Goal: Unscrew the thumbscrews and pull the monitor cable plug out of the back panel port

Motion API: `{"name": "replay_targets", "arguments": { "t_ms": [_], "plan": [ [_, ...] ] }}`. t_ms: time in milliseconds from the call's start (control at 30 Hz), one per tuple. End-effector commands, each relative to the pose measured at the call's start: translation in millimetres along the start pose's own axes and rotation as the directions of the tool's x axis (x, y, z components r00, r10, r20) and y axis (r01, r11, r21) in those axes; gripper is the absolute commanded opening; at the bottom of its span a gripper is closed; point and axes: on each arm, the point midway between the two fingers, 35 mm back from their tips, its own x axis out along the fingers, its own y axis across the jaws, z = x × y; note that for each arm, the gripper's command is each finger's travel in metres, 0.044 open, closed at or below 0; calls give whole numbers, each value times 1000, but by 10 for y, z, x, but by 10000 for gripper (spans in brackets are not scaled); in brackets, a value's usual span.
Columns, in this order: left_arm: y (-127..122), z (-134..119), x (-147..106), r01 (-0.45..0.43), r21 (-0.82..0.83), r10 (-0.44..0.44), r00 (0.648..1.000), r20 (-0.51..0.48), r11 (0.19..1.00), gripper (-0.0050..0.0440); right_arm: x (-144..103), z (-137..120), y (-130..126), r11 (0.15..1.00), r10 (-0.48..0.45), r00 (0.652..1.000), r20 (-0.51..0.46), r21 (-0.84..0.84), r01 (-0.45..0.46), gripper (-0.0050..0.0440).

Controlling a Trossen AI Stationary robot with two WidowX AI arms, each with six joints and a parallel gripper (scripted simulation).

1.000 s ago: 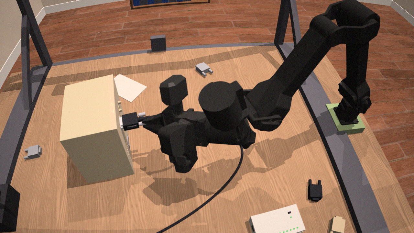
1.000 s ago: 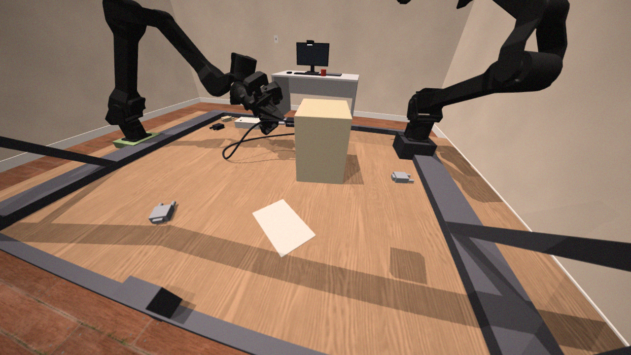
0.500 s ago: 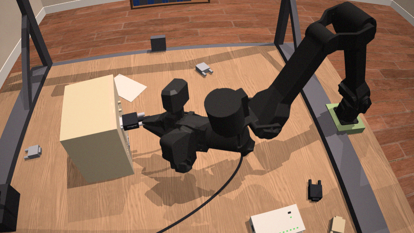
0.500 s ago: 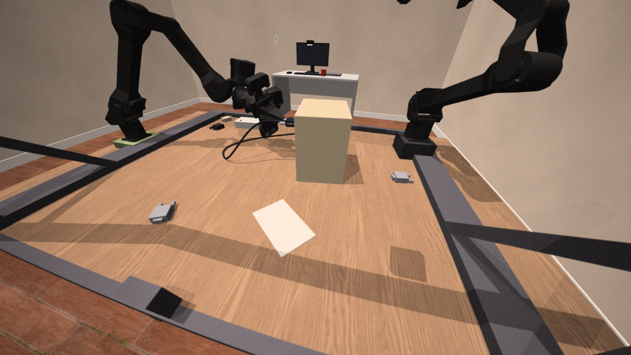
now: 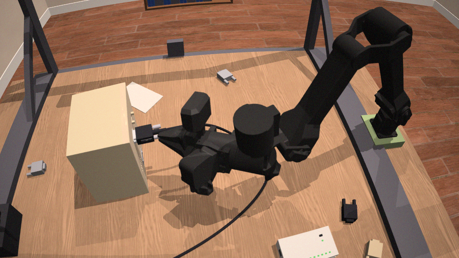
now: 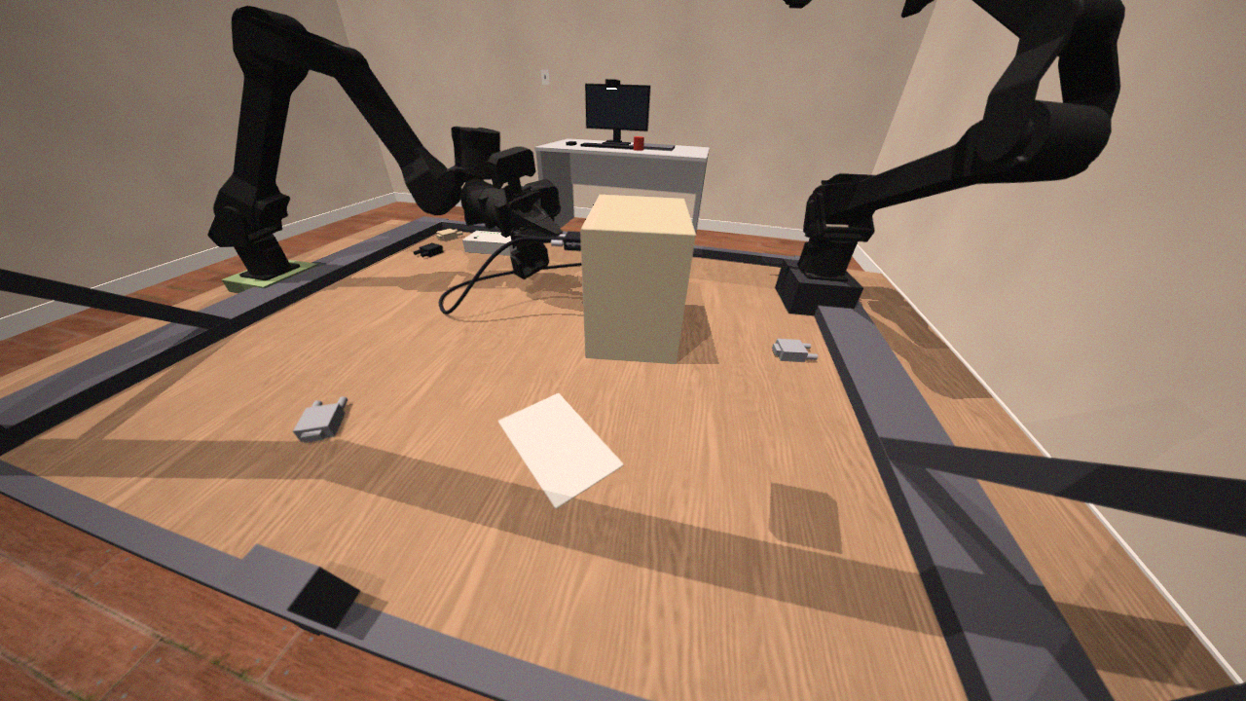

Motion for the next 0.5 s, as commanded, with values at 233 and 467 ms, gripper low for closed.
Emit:
{"name": "replay_targets", "arguments": {
  "t_ms": [233,467],
  "plan": [
    [-82,28,-3,79,-65,-78,997,6,995,0,-3,27,12,1000,2,1000,1,-5,-2,440],
    [-67,28,2,118,-122,-118,993,11,985,0,-3,27,12,1000,2,1000,1,-5,-2,440]
  ]
}}
